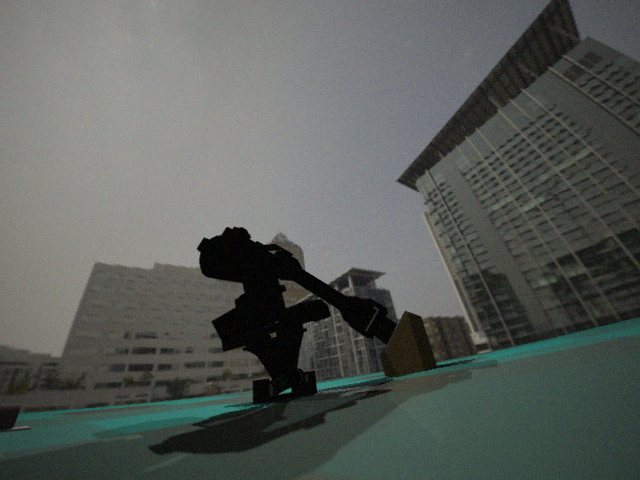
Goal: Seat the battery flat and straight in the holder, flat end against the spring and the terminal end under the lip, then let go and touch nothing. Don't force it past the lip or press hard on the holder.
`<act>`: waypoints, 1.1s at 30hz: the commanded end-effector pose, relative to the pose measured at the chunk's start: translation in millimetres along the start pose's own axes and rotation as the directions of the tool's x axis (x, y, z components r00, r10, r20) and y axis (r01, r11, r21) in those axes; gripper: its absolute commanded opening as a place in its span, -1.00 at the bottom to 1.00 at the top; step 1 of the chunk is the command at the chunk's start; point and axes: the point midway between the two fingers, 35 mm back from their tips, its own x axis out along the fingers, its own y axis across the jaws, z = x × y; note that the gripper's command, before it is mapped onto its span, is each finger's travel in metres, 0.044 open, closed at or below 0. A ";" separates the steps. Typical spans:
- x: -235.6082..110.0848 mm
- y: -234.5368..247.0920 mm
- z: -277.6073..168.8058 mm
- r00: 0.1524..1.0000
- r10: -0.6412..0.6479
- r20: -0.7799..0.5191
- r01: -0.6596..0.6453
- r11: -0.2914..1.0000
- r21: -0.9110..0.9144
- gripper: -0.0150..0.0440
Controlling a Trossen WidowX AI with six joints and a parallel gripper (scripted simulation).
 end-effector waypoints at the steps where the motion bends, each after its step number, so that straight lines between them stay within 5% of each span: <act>1: 0.6 -0.4 2.0 1.000 -0.003 0.026 0.003 1.000 0.004 -0.29; 33: 5.5 -2.6 -4.1 0.988 0.008 0.157 -0.010 1.000 0.012 -0.29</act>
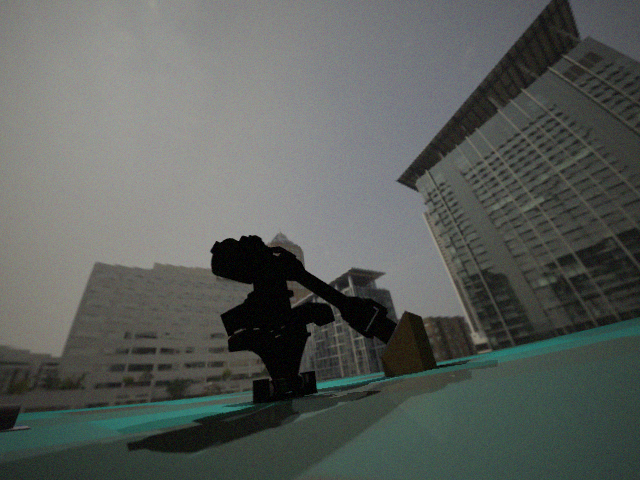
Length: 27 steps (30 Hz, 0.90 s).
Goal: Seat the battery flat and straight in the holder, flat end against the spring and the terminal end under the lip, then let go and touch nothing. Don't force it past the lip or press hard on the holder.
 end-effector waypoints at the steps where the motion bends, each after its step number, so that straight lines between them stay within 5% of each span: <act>1: 0.8 -1.8 -0.1 1.000 -0.005 0.020 0.005 1.000 0.005 -0.29; 27: 2.7 -2.8 -11.3 0.998 0.003 0.070 -0.004 1.000 0.007 -0.29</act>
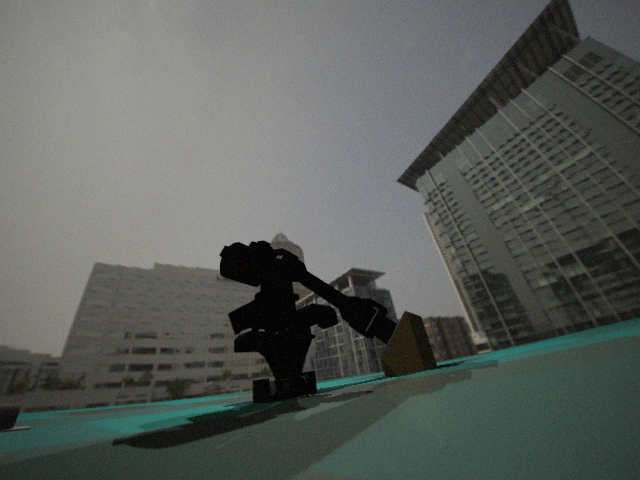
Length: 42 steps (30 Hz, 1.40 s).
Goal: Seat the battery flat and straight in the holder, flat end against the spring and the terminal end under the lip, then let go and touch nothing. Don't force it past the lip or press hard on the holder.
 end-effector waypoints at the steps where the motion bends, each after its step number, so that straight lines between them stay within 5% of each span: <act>1: 0.2 -0.8 -2.6 1.000 -0.003 0.005 0.003 1.000 0.000 -0.29; 17: 0.4 -0.8 -6.9 1.000 0.001 0.011 -0.001 1.000 -0.001 -0.29; 21: 0.4 -0.8 -6.9 1.000 0.001 0.011 -0.001 1.000 -0.001 0.06; 34: -14.8 0.4 -6.9 1.000 0.003 0.011 -0.003 1.000 0.003 0.06; 42: -71.8 5.6 -8.3 1.000 0.007 0.010 -0.007 1.000 0.001 0.77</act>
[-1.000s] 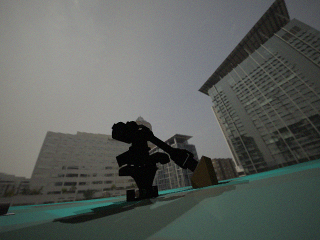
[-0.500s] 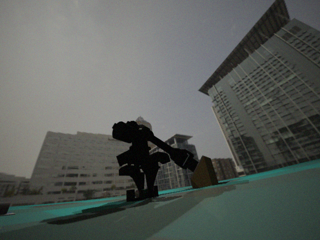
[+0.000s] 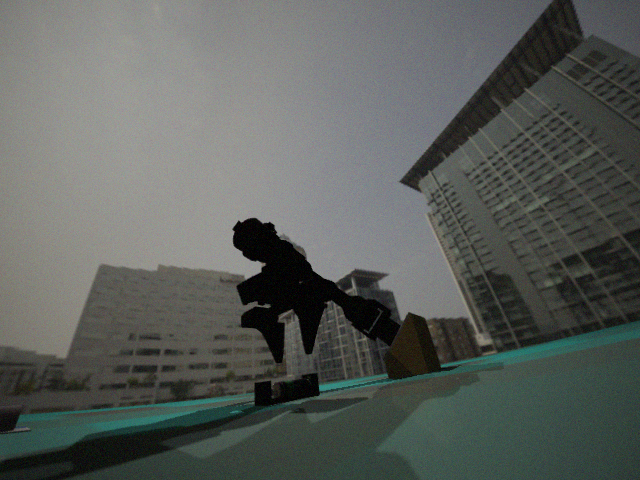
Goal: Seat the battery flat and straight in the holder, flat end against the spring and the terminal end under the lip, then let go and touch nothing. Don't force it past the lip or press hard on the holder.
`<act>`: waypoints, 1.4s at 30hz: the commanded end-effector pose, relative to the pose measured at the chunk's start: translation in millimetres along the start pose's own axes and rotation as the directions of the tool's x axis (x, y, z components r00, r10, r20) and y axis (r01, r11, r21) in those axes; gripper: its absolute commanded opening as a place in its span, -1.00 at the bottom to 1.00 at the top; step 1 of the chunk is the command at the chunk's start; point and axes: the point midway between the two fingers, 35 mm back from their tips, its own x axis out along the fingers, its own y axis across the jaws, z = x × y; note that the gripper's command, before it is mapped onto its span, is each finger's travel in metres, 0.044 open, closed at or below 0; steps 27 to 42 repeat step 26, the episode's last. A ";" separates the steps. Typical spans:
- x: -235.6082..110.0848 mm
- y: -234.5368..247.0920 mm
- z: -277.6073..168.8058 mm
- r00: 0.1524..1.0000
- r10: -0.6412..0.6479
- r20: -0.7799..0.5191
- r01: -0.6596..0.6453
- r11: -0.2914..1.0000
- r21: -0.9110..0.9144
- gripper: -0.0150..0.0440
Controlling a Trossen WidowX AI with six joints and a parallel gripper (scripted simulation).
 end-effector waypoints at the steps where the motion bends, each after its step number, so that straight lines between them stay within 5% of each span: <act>1: -33.6 2.0 0.3 1.000 0.007 0.015 -0.007 1.000 0.007 0.86; 3: -39.3 3.0 -0.2 1.000 0.006 0.015 -0.007 1.000 0.008 1.00; 42: -39.7 3.3 -0.1 1.000 0.006 0.015 -0.007 1.000 0.008 1.00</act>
